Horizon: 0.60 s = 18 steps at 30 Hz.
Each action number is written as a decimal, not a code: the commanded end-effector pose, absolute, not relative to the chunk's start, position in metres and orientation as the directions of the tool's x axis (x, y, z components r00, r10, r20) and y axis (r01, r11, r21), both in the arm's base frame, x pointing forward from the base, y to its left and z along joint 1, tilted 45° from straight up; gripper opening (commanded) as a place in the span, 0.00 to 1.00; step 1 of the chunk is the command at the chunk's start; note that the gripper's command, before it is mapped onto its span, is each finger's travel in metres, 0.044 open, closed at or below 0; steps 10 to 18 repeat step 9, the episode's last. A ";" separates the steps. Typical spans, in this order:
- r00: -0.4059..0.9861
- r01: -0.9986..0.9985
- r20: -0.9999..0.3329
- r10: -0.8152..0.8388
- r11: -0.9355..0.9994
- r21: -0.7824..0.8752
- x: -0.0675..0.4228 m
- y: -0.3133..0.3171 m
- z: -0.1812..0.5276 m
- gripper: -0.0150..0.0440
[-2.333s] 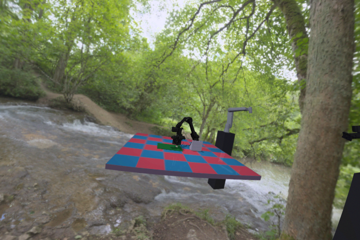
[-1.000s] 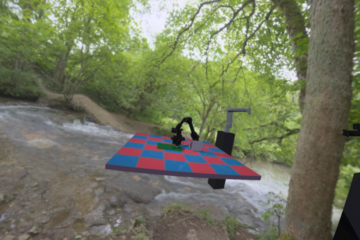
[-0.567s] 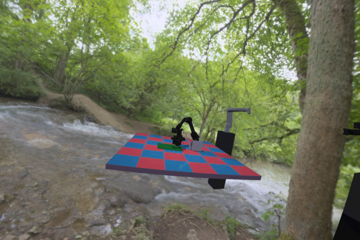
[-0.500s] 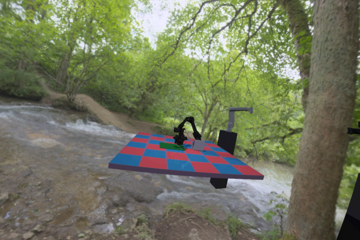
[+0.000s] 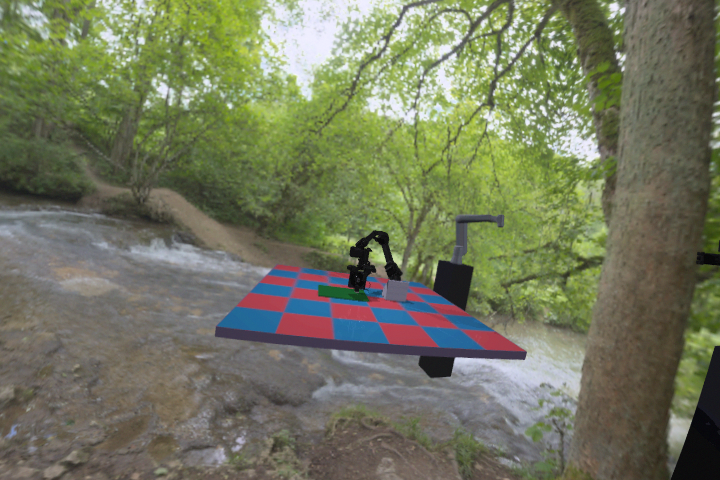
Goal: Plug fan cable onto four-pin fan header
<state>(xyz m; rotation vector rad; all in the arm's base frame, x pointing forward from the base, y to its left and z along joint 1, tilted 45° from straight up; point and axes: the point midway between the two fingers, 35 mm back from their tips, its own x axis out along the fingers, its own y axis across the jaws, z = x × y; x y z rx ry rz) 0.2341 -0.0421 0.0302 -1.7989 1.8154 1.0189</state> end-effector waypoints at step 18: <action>-0.113 -0.967 -0.716 -0.689 -0.091 0.240 0.206 0.030 -0.037 0.69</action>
